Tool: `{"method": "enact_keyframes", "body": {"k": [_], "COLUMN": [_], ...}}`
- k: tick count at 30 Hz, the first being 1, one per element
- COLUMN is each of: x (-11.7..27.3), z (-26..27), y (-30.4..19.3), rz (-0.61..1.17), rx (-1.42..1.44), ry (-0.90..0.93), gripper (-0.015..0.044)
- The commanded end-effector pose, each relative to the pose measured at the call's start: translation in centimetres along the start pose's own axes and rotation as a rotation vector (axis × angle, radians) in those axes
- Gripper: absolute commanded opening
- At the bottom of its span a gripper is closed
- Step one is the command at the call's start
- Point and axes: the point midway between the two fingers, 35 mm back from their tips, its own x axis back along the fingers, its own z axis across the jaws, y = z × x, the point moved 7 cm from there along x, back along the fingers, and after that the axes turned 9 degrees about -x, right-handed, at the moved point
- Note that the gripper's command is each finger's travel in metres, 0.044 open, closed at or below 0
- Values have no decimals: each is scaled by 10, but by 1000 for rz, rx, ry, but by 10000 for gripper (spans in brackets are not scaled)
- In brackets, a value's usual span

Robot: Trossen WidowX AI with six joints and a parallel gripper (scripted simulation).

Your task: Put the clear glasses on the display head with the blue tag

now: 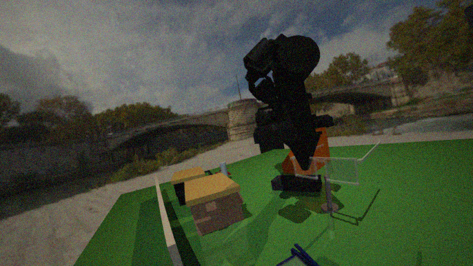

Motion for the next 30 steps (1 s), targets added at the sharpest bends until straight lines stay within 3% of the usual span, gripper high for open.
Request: {"method": "enact_keyframes", "body": {"k": [1,30], "x": [3,16], "z": [8,26], "y": [18,162], "rz": [1,6], "rx": [-33,-245], "ry": [-5,-6], "gripper": [0,0]}}
